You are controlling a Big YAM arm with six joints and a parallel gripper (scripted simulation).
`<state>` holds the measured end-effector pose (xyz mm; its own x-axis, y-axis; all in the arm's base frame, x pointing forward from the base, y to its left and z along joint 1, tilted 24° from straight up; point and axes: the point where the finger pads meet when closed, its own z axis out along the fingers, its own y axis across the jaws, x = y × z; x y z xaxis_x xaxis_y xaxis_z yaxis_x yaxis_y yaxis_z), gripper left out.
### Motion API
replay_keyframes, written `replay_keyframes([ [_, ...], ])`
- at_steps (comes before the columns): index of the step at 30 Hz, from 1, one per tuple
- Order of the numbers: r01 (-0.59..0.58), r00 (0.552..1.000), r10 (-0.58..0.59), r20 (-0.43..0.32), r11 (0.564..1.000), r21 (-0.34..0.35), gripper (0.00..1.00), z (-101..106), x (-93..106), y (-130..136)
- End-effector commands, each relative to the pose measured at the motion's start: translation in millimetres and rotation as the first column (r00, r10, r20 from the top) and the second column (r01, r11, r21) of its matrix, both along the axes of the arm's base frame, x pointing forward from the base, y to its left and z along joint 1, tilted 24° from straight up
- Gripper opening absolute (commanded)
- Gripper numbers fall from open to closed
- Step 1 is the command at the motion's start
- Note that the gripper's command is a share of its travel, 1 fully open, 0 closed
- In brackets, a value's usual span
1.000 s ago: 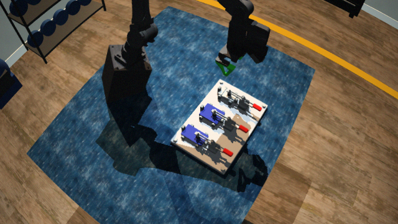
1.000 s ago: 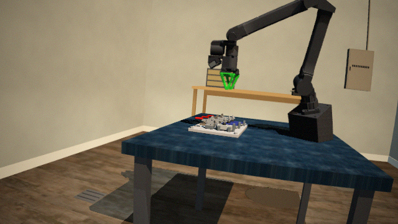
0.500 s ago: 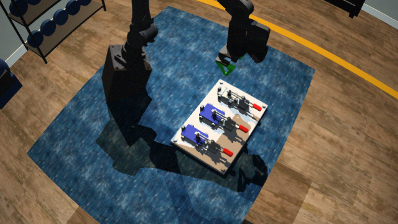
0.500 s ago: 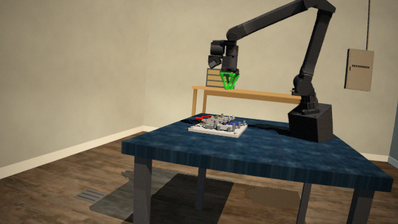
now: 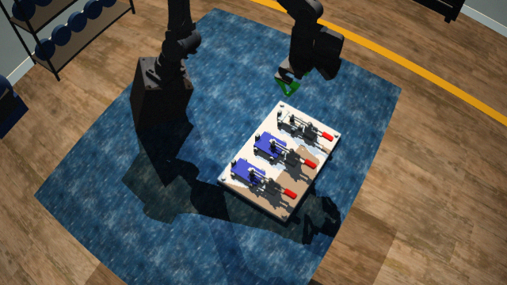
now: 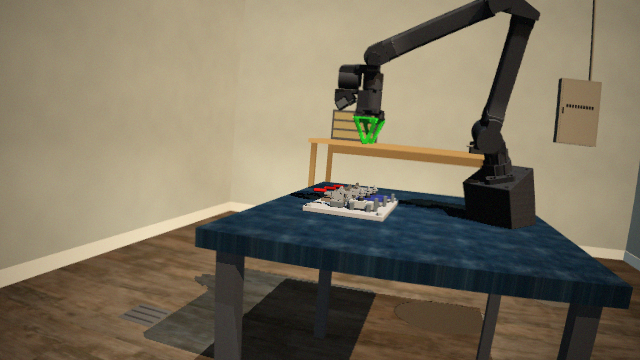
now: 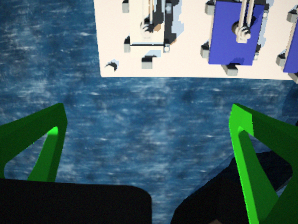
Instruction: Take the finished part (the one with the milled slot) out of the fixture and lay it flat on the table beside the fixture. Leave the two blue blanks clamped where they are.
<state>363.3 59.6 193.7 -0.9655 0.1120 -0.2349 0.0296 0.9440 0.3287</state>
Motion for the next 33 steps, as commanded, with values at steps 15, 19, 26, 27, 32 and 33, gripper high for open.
replay_keyframes([
  [15,-0.004,1.000,0.004,0.006,1.000,0.005,1.00,7,-6.9,4],
  [19,-0.005,1.000,0.005,0.005,1.000,0.005,1.00,6,-7.2,4],
  [26,-0.006,1.000,0.006,0.005,1.000,0.005,1.00,6,-7.6,4],
  [27,-0.006,1.000,0.006,0.005,1.000,0.005,1.00,6,-7.7,4],
  [32,-0.007,1.000,0.007,0.004,1.000,0.004,1.00,5,-8.1,4],
  [33,-0.008,1.000,0.008,0.004,1.000,0.004,1.00,5,-8.2,4],
])
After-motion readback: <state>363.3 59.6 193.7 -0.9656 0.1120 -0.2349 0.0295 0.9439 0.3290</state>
